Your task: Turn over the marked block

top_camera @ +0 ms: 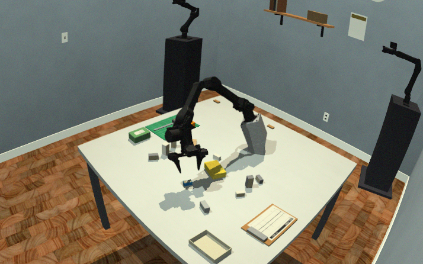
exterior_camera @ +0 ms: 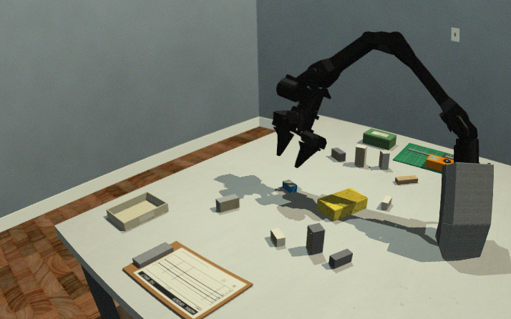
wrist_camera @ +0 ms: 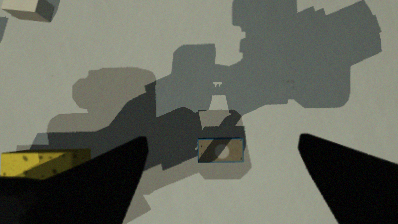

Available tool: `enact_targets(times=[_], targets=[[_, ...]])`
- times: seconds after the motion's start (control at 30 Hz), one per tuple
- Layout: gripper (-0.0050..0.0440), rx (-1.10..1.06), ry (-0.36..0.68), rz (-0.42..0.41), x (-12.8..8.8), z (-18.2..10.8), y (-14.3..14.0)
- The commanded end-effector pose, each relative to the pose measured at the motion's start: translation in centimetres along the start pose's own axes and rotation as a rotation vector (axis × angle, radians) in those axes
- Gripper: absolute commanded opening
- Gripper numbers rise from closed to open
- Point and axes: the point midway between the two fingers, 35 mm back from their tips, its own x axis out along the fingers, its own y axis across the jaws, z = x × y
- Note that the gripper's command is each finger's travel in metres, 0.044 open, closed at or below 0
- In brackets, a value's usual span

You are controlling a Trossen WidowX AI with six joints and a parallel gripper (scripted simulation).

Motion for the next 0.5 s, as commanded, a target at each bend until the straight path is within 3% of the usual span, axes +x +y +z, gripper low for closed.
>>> enact_targets(times=[0.0,0.1,0.47], targets=[[0.0440,0.004,0.211,-0.020,-2.5,0.2,-1.0],[0.0440,0.004,0.307,-0.020,-3.1,-0.1,-1.0],[0.0440,0.009,0.417,-0.015,-3.6,-0.3,-1.0]])
